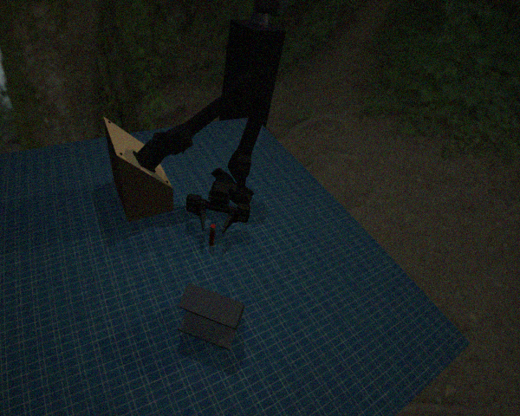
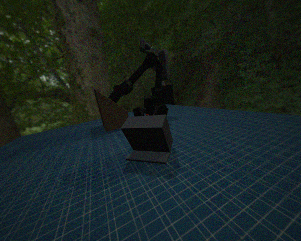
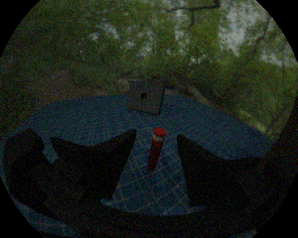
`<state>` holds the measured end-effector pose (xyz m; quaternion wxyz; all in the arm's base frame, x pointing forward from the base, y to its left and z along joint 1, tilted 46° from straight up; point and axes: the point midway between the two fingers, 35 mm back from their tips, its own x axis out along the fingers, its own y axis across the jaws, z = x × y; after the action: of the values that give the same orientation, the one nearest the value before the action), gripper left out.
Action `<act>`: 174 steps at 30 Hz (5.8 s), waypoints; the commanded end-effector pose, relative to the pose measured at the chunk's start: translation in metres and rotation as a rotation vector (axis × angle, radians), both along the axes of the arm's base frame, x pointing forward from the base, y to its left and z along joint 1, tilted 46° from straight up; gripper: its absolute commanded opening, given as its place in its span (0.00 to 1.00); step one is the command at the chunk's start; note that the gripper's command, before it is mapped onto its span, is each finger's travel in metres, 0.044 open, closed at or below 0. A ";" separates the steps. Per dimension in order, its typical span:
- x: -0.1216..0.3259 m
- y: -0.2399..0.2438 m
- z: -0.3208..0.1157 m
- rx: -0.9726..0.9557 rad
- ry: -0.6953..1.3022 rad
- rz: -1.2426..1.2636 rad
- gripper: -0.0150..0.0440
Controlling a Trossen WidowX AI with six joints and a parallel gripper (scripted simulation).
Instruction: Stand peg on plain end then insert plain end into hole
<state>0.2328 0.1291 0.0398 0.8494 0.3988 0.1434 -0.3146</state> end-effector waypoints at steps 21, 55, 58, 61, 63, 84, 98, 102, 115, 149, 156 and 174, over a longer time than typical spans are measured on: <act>0.005 -0.044 0.056 0.013 0.020 -0.007 1.00; -0.014 -0.104 0.055 0.084 0.517 0.225 1.00; -0.015 -0.101 0.047 0.127 0.593 0.274 1.00; -0.016 -0.097 0.041 0.179 0.662 0.326 1.00; -0.016 -0.095 0.037 0.217 0.703 0.362 1.00; -0.004 -0.072 0.033 0.746 0.799 0.740 1.00; 0.011 -0.074 0.046 0.938 0.679 0.847 1.00; 0.011 -0.074 0.046 0.938 0.679 0.847 1.00; 0.014 -0.058 0.030 0.931 0.676 0.856 1.00; 0.020 -0.019 -0.008 0.933 0.676 0.857 1.00; 0.020 -0.015 -0.011 0.934 0.675 0.858 1.00; 0.022 -0.015 -0.008 0.933 0.668 0.867 0.31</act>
<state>0.2544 0.1138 0.0316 0.5491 0.5102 0.6608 0.0393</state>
